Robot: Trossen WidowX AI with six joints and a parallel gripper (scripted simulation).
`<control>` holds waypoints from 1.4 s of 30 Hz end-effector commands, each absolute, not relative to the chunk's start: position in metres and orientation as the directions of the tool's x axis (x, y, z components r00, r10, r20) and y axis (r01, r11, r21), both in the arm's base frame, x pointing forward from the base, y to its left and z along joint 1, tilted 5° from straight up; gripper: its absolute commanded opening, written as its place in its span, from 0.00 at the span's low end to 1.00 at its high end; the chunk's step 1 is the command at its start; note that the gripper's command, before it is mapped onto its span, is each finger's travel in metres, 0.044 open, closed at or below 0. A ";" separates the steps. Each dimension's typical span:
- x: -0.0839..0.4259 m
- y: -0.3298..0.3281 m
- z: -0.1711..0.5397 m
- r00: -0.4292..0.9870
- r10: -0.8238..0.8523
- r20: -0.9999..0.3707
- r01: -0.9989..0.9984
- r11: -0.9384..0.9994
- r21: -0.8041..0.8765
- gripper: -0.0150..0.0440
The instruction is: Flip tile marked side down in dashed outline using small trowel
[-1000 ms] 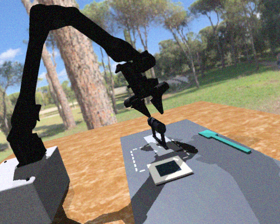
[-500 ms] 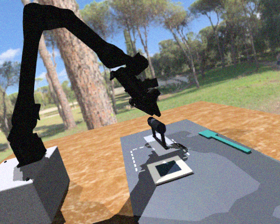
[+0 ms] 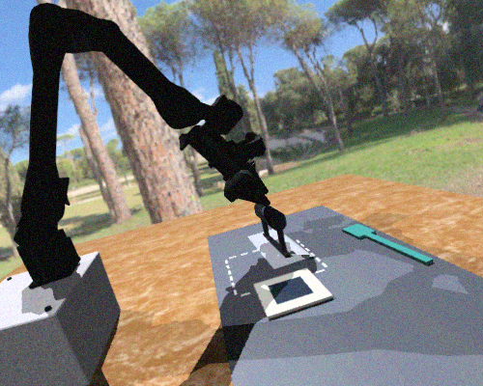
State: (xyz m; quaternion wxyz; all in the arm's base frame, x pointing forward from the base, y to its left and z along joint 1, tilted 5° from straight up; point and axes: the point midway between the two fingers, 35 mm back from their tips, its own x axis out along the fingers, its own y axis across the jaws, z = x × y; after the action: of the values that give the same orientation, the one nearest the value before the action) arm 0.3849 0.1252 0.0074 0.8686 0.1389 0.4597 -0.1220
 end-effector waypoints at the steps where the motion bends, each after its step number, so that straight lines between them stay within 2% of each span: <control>1: 0.382 0.127 0.009 0.583 -0.083 -0.808 0.431 0.875 0.221 0.76; 13: 0.372 0.128 0.004 0.659 -0.079 -0.748 0.614 0.632 0.473 0.76; 25: 0.357 0.124 -0.006 0.716 -0.082 -0.694 0.681 0.301 0.667 0.76; 34: 0.344 0.120 -0.011 0.754 -0.083 -0.652 0.656 0.025 0.755 0.76; 42: 0.343 0.119 -0.012 0.756 -0.084 -0.649 0.651 0.004 0.759 0.76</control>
State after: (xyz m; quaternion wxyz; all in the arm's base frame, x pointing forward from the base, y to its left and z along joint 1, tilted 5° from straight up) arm 0.3434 0.1199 -0.0117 0.6784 0.6451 0.2231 -0.2717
